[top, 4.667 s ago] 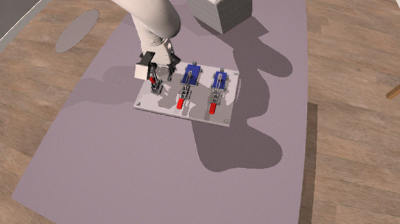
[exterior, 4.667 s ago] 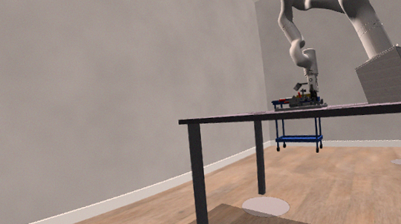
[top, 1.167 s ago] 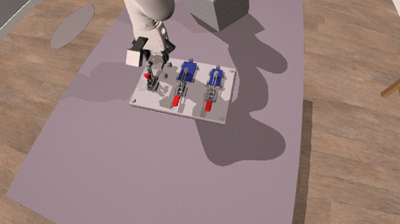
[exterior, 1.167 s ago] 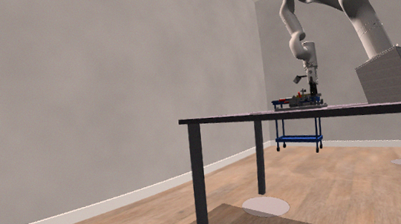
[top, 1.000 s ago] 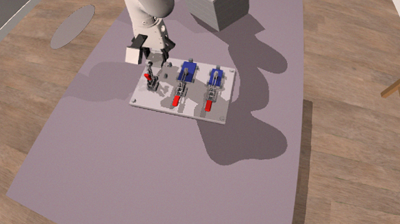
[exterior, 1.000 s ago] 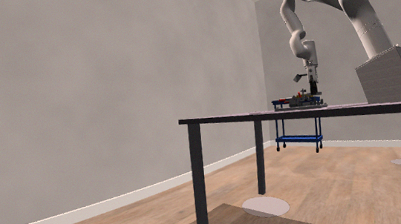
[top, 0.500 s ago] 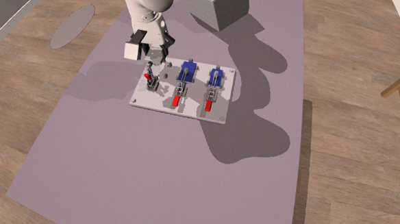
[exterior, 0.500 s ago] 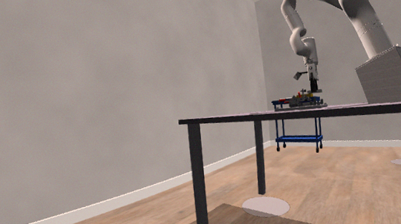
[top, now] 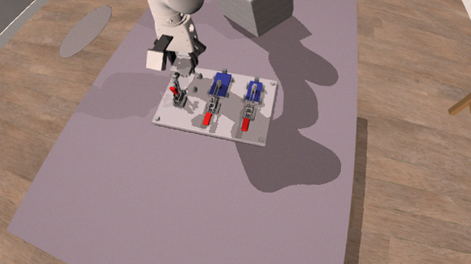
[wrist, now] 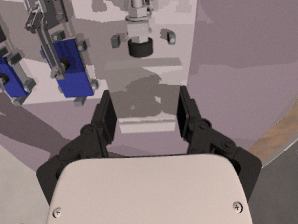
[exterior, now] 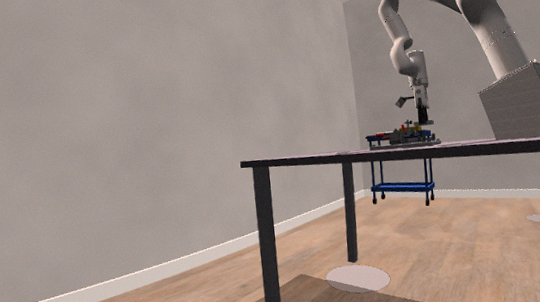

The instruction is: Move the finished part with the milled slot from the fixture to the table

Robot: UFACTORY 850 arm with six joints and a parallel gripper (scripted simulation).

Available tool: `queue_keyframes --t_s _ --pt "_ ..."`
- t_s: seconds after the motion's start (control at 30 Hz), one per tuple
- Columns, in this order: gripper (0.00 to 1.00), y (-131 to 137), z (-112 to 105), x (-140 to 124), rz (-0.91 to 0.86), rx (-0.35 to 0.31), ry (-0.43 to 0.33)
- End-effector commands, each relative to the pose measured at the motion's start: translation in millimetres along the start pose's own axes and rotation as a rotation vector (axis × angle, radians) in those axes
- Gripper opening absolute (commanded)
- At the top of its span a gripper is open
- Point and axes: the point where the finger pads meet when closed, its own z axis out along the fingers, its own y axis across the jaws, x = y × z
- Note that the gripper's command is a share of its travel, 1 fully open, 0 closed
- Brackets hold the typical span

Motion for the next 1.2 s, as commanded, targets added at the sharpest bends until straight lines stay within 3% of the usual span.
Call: queue_keyframes --t_s 0.0,0.6,1.17 --pt "0.0 0.1 -0.2 0.4 0.0 0.0 0.001" --pt "0.0 3.4 -0.2 0.5 0.0 0.0 0.001" --pt "0.0 22.2 -0.2 0.5 0.0 0.0 0.001"
